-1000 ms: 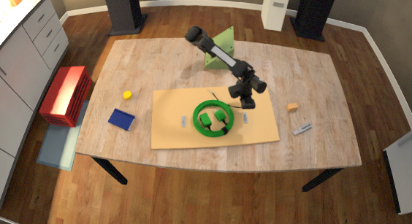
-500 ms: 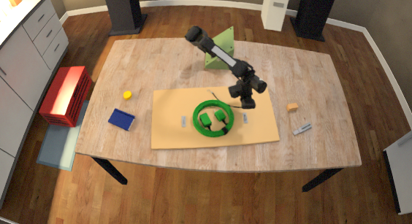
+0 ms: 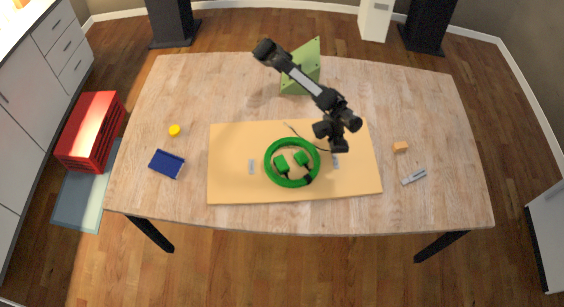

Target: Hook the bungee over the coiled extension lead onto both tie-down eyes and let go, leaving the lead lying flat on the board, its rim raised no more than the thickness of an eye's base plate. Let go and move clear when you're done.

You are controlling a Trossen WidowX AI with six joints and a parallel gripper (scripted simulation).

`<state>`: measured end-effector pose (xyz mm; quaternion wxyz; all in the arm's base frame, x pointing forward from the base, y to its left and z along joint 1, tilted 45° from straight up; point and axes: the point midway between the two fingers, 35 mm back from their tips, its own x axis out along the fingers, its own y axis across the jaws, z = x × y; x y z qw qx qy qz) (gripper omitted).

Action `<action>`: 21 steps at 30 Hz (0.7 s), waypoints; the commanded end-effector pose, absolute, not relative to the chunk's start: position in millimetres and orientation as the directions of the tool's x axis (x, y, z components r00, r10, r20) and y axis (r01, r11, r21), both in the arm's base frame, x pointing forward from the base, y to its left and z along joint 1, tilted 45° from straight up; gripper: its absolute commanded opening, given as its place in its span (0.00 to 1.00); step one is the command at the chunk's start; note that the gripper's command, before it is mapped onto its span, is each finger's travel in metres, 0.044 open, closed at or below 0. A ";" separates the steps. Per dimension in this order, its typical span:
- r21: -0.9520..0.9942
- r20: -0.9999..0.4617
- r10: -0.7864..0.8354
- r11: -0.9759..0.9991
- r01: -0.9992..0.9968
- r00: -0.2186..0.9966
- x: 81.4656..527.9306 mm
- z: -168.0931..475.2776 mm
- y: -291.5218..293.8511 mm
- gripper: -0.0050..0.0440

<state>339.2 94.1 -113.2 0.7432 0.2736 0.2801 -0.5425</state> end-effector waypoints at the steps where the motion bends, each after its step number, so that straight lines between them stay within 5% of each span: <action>1: 0.104 -0.713 -0.651 0.269 0.958 0.260 340.4 -116.4 89.7 0.00; 21: 0.118 -0.718 -0.644 0.264 0.957 0.266 343.9 -113.9 91.1 0.00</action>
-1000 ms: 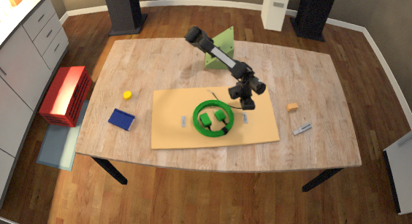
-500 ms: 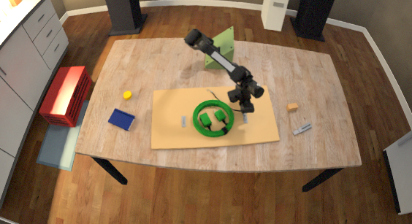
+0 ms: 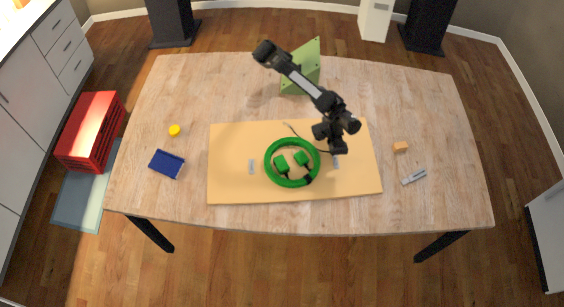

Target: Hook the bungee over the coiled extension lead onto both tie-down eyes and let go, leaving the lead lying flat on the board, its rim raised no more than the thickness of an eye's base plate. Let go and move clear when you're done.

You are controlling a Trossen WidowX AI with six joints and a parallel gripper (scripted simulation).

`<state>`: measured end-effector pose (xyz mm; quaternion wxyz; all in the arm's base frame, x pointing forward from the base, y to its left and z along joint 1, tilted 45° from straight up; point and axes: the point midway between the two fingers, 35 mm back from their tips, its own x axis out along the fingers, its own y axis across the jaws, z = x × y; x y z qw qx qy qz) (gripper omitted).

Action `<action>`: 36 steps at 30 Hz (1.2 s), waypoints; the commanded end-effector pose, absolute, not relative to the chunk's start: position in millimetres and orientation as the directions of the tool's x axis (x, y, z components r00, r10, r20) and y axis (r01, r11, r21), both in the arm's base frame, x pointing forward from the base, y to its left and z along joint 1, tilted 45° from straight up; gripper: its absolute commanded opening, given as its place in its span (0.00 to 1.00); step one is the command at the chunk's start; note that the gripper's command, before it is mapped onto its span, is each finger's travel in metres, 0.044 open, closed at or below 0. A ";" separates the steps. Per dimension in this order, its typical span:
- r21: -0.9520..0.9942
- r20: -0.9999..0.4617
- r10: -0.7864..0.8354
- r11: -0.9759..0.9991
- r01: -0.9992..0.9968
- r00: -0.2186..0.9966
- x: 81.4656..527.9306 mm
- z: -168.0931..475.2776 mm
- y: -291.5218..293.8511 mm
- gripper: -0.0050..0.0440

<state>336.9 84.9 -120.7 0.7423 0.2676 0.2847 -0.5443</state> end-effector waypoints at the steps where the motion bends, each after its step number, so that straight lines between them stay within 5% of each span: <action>1: 0.118 -0.718 -0.644 0.264 0.957 0.266 344.2 -113.9 91.1 0.00; 36: 0.118 -0.719 -0.642 0.264 0.957 0.265 351.5 -115.3 89.6 0.00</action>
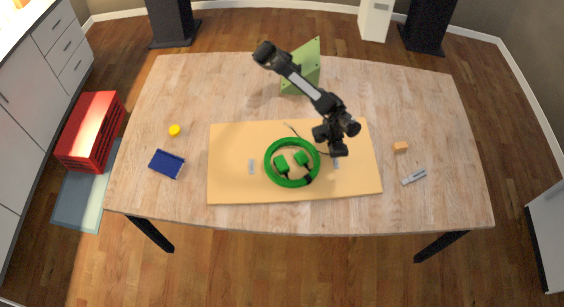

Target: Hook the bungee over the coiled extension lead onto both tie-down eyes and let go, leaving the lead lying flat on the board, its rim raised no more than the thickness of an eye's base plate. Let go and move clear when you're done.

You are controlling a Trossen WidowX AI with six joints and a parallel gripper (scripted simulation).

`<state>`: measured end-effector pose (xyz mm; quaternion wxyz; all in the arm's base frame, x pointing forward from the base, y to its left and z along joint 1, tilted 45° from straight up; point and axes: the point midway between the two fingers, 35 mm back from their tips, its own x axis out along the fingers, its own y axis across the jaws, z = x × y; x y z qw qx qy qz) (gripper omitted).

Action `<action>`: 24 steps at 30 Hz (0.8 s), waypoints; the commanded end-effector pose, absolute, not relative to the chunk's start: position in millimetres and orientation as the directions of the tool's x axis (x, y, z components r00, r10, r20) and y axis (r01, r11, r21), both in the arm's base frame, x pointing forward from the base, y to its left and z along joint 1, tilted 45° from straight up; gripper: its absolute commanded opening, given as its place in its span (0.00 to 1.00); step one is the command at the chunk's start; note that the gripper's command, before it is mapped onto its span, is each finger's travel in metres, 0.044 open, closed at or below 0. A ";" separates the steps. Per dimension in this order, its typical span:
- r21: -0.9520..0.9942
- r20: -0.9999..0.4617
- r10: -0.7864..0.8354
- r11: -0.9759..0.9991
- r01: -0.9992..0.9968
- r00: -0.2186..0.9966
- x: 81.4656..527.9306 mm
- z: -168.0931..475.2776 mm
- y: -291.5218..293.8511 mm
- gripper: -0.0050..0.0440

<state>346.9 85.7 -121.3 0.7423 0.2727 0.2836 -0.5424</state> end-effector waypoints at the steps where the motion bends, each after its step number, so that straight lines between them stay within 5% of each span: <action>1: 0.118 -0.719 -0.642 0.264 0.957 0.265 351.6 -115.3 89.5 0.00; 24: 0.114 -0.720 -0.643 0.262 0.958 0.261 356.8 -113.6 86.3 0.00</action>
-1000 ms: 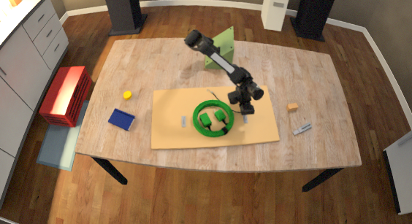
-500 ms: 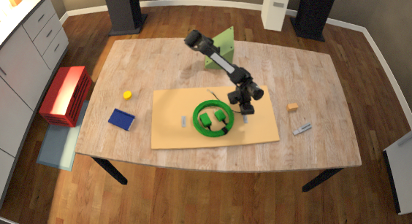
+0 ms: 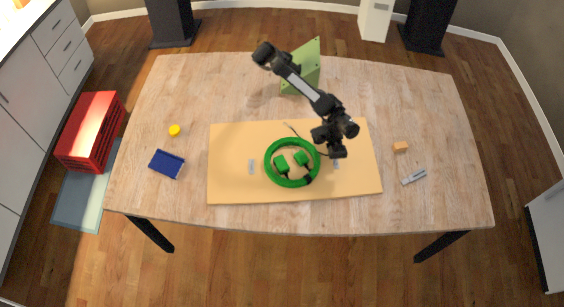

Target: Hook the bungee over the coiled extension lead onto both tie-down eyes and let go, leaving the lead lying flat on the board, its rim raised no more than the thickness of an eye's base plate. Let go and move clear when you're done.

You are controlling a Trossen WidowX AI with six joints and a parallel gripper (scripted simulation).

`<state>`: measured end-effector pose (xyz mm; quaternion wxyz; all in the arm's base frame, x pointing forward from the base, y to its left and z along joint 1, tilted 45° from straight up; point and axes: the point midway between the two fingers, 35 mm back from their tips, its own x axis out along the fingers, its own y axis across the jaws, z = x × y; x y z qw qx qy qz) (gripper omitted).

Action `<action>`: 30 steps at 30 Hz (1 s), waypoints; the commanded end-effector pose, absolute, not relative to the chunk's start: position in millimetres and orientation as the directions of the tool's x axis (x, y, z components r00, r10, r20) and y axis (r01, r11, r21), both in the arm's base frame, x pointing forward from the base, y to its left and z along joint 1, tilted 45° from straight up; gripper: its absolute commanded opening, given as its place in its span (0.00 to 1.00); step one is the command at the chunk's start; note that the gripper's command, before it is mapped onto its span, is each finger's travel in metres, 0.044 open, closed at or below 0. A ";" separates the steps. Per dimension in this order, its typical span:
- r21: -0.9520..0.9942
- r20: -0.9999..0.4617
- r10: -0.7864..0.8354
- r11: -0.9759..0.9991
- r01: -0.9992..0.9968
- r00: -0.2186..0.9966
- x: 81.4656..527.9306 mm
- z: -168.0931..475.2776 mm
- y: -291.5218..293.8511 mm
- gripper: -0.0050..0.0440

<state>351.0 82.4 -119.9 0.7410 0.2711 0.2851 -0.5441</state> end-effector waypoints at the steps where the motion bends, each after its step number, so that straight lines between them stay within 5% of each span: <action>1: 0.113 -0.720 -0.643 0.261 0.959 0.260 355.9 -114.1 85.9 0.00; 30: 0.112 -0.720 -0.643 0.262 0.958 0.260 359.2 -105.0 79.9 0.00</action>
